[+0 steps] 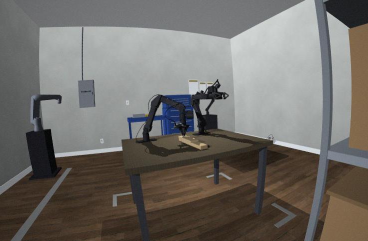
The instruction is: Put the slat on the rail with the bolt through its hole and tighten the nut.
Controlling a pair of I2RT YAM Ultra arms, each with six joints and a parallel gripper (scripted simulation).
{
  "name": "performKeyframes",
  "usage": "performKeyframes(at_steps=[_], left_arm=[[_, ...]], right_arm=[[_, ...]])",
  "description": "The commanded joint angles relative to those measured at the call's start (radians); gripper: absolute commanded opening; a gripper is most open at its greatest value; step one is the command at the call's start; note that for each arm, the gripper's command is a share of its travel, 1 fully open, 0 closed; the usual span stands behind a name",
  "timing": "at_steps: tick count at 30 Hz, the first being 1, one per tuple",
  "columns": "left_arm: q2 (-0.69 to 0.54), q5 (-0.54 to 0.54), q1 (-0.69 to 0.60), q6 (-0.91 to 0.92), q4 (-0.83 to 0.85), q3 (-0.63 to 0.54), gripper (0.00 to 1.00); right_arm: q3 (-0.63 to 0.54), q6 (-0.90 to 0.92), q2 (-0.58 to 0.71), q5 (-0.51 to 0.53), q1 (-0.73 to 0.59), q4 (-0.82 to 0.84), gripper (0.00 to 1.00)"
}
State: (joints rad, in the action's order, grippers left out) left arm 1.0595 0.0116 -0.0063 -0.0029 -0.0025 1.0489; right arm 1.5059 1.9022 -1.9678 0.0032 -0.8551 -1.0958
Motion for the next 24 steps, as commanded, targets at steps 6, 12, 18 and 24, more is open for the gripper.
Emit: performKeyframes(at_steps=[6,12,18,24], left_arm=[[-0.015,-0.011,0.006,0.003,0.007,0.003,1.00],[-0.015,-0.011,0.006,0.003,0.007,0.003,1.00],[-0.015,-0.011,0.006,0.003,0.007,0.003,1.00],[-0.015,-0.011,0.006,0.003,0.007,0.003,1.00]], right_arm=[[-0.029,0.031,-0.005,-0.011,-0.010,0.033,0.12],[-0.029,0.030,-0.005,-0.011,-0.010,0.033,0.12],[-0.018,0.024,-0.005,-0.003,-0.004,0.021,0.12],[-0.018,0.025,-0.005,-0.003,-0.004,0.020,0.12]])
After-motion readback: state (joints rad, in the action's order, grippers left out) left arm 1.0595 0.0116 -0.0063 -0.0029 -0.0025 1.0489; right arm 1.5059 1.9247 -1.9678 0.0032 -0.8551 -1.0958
